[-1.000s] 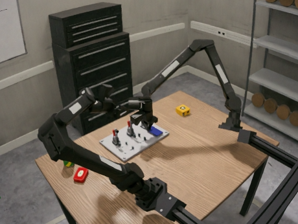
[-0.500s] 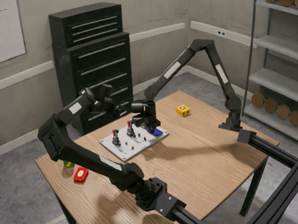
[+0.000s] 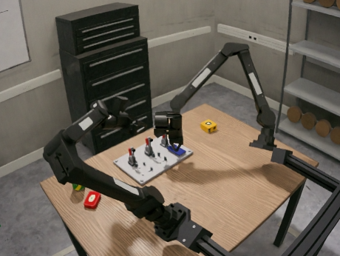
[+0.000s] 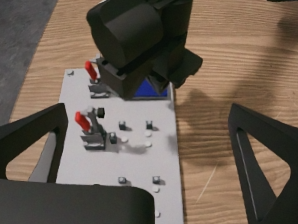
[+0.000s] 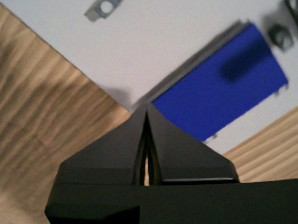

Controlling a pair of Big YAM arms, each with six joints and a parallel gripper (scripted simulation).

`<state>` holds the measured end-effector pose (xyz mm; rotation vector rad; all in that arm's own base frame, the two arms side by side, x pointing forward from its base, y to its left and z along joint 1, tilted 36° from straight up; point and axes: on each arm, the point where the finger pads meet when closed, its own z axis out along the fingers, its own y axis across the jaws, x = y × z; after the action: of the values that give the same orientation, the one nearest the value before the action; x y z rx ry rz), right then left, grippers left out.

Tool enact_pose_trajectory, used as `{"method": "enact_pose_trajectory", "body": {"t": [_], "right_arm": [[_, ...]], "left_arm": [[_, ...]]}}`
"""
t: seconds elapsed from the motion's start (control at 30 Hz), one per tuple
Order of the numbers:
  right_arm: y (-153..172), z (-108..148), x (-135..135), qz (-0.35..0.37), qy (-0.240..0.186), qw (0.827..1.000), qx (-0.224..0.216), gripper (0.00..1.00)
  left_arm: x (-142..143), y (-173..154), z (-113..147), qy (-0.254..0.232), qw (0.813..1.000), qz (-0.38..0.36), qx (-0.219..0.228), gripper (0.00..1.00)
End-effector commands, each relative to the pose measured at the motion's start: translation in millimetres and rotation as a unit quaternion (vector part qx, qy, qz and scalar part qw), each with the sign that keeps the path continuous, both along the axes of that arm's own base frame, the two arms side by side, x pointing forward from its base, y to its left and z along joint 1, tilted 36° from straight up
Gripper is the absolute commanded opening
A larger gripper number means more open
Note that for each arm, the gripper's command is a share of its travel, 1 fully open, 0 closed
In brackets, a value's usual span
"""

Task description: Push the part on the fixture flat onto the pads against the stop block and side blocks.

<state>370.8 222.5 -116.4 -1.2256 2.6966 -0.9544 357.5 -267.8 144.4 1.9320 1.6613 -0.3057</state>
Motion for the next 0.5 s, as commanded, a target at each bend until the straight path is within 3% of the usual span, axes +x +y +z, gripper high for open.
{"method": "enact_pose_trajectory", "body": {"t": [0.0,0.13,0.3,0.37,0.47], "right_arm": [[6,13,-9,-0.088,-0.071,0.993,0.037,0.00],[1,17,-2,-0.159,-0.117,0.978,0.068,0.00],[-14,17,-17,-0.237,-0.158,0.955,0.083,0.00],[-14,17,-17,-0.237,-0.158,0.955,0.083,0.00],[-15,19,-18,-0.286,-0.191,0.933,0.103,0.00]], "left_arm": [[3,-3,6,-0.004,1.000,0.002,-0.005,1.00],[3,-3,6,-0.004,1.000,0.002,-0.005,1.00],[3,-3,6,-0.004,1.000,0.002,-0.005,1.00],[3,-3,6,-0.004,1.000,0.002,-0.005,1.00],[3,-3,6,-0.004,1.000,0.002,-0.005,1.00]]}}
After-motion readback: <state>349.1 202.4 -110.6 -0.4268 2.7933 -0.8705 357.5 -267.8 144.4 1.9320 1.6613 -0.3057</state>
